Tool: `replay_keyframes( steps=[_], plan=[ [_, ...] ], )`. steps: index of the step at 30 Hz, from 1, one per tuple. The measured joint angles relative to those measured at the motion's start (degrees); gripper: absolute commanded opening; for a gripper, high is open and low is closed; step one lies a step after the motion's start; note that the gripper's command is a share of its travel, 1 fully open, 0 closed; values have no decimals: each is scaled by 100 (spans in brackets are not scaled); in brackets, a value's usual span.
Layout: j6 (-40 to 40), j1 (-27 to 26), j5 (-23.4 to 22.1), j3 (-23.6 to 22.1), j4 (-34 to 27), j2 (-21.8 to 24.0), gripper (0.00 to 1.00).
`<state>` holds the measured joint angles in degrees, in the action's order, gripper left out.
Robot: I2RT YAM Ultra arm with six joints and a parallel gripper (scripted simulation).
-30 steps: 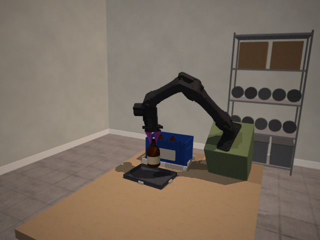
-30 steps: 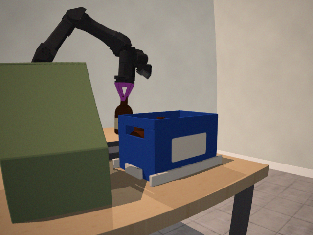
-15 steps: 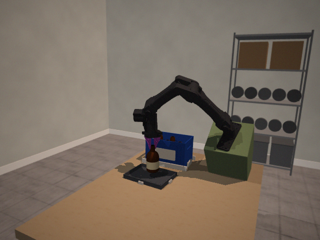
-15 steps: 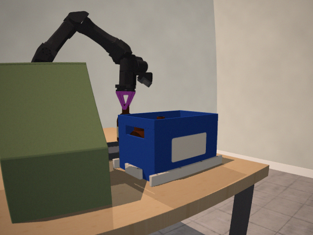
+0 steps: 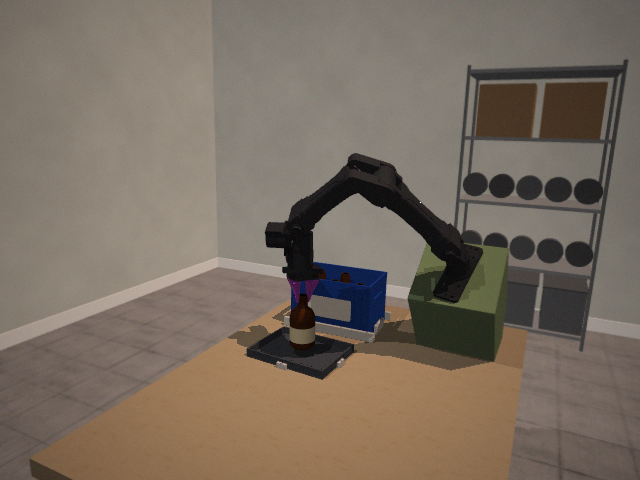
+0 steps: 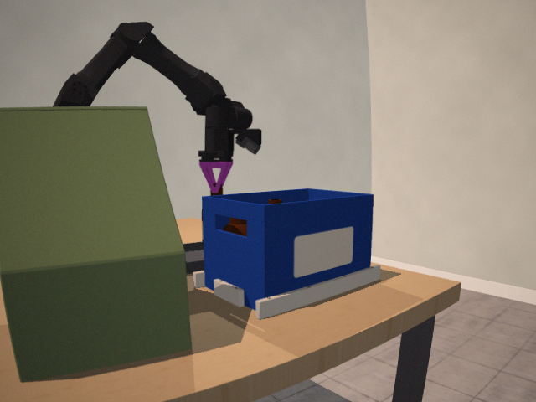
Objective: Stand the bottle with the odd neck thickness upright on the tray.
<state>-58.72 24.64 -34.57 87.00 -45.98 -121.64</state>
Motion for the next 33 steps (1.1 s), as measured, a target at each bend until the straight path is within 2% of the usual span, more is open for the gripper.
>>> replay_keyframes(
  steps=[33],
  plan=[
    [-48,15,7,-20,85,0,0]
  ],
)
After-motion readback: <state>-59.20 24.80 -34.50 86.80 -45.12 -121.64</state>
